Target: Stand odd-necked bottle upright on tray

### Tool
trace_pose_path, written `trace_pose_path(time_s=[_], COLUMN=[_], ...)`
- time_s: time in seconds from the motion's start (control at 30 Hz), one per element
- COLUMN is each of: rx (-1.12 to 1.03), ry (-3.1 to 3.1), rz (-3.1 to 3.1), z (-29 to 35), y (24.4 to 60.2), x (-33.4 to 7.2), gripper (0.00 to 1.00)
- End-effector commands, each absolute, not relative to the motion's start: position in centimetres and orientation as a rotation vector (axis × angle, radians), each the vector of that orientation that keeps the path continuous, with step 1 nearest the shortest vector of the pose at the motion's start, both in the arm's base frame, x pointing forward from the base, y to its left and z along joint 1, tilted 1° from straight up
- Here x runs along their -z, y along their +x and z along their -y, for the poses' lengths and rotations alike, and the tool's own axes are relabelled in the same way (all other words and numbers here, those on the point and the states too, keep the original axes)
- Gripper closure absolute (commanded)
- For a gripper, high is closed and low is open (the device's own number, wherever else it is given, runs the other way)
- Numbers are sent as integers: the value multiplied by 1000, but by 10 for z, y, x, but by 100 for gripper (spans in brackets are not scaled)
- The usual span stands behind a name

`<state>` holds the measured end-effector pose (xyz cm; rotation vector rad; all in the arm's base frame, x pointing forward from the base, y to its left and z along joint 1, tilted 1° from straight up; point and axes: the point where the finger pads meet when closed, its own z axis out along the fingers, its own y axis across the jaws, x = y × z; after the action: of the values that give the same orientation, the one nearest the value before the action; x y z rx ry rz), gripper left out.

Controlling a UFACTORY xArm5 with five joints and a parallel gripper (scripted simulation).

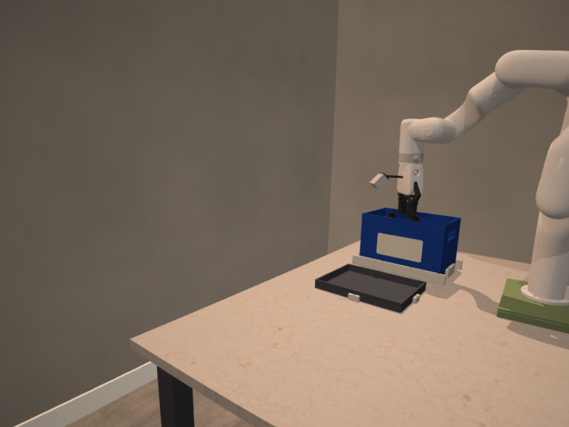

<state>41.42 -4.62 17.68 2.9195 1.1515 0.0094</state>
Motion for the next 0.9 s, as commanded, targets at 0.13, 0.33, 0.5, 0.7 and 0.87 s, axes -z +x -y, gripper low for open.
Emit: trace_pose_path(time_s=[0.13,0.33,0.5,0.7,0.87], rx=[-15,-15,-15,-15,-15], ry=[2918,2918,2918,2918,2918], rz=[-1151,-1151,-1151,-1151,-1151], z=[46,46,46,46,46], y=[415,415,415,415,415], x=[-175,-170,-164,-159,-153], gripper=[35,35,35,35,35])
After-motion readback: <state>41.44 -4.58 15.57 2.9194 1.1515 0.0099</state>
